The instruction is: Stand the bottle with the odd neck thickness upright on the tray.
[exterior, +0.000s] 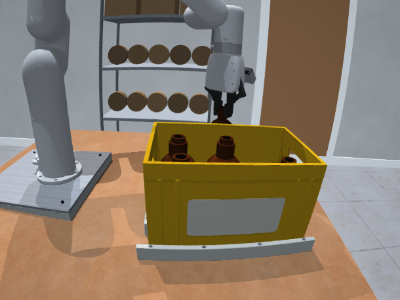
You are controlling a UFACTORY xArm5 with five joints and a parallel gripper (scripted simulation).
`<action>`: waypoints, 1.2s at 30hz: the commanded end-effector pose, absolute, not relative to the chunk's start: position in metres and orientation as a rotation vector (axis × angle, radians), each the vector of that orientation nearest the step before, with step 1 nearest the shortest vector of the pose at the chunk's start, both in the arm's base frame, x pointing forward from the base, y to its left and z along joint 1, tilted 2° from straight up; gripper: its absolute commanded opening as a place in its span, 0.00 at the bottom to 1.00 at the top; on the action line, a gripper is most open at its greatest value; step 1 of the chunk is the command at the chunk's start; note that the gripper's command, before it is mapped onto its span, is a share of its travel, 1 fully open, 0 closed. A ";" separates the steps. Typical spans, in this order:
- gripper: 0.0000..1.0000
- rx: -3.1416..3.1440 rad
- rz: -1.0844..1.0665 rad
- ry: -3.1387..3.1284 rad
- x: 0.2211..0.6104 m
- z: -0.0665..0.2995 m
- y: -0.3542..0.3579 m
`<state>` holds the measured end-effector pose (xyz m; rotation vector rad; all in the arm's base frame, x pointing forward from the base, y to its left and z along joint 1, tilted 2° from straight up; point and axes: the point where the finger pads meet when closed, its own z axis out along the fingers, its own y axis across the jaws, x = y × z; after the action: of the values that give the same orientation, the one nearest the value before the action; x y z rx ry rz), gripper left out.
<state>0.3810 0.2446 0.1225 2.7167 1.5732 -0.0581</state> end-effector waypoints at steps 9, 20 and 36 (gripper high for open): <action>0.00 2.717 -0.052 1.573 0.382 0.122 0.245; 0.00 2.717 -0.052 1.573 0.382 0.122 0.245; 1.00 2.717 -0.052 1.573 0.382 0.122 0.245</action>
<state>0.3814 0.2449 0.1209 2.7168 1.5732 -0.0555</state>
